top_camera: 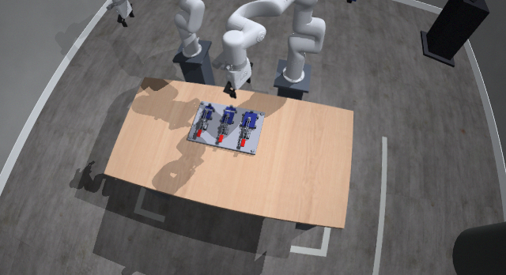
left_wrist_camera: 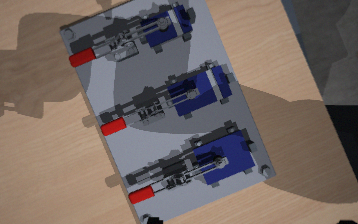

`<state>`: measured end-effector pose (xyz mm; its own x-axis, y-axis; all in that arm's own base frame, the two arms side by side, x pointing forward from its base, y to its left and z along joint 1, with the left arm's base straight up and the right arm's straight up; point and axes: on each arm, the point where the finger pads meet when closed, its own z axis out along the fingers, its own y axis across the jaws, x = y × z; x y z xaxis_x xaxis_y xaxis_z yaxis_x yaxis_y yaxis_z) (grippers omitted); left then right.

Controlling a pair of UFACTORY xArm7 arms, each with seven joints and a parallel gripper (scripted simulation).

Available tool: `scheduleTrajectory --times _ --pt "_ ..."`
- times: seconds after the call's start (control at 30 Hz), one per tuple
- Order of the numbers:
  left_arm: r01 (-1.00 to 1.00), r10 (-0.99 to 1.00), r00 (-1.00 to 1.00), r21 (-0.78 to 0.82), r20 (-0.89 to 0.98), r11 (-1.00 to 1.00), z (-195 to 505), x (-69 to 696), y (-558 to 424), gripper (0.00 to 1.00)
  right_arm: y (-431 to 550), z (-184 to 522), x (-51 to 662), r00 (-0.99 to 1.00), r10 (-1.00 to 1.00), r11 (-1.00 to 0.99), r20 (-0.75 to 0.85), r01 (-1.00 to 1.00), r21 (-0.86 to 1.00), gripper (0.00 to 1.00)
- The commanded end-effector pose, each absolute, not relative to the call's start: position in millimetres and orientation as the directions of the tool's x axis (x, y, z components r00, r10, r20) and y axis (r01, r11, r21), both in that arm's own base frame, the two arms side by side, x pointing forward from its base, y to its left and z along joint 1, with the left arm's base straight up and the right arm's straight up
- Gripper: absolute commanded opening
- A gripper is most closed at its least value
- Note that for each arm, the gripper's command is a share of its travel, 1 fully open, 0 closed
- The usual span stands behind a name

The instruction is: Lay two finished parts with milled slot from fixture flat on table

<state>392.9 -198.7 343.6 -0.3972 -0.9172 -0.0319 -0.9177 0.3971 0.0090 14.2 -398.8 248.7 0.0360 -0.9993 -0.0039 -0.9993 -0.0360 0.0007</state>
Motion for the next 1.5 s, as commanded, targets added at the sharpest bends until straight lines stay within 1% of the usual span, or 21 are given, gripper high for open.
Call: scheduleTrajectory --times 0.0,0.2,0.4,1.47 --pt "-0.843 -0.843 -0.538 0.001 -0.02 0.538 352.6 391.0 -204.7 1.0 -399.7 250.0 14.4 0.036 -0.999 -0.036 0.0 -0.999 0.0 1.0" --pt "-0.753 -0.753 -0.658 -0.005 -0.015 0.658 359.9 388.3 -210.2 1.0 -399.7 250.0 14.4 0.036 -0.999 -0.036 0.0 -0.999 0.0 1.0" --pt "-0.721 -0.721 -0.693 -0.006 -0.014 0.693 362.3 387.4 -211.9 1.0 -399.7 250.0 14.4 0.036 -0.999 -0.036 0.0 -0.999 0.0 1.0" --pt "-0.717 -0.717 -0.697 -0.007 -0.014 0.697 362.5 387.3 -212.1 1.0 -399.7 250.0 14.4 0.036 -0.999 -0.036 0.0 -0.999 0.0 1.0"
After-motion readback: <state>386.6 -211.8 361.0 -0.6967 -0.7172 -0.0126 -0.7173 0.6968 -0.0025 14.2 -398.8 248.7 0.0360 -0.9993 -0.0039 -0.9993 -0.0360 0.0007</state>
